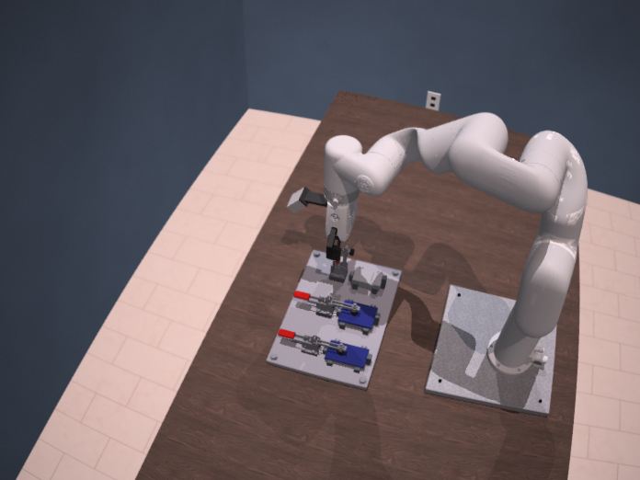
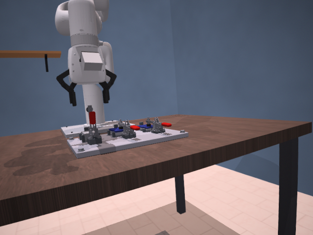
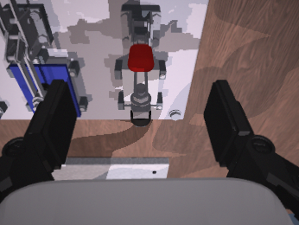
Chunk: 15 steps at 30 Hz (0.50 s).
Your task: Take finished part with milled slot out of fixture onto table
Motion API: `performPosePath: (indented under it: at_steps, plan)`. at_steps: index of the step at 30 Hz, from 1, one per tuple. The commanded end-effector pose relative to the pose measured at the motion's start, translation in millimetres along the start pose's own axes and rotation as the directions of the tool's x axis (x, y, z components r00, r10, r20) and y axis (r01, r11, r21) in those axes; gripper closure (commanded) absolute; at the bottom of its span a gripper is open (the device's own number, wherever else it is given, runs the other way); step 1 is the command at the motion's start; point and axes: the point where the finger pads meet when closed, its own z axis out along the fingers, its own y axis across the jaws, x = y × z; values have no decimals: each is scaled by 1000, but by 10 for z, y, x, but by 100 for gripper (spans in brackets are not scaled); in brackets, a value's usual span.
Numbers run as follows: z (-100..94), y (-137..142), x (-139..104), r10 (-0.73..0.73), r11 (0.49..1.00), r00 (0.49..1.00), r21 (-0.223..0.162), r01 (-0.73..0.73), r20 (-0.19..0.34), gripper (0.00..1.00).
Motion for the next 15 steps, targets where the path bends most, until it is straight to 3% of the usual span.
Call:
performPosePath:
  at_steps: [1, 15]
  plan:
    - [22, 3, 11, 0, 1000, 1000, -1, 0, -4, 0]
    - [100, 3, 11, 0, 1000, 1000, -1, 0, -4, 0]
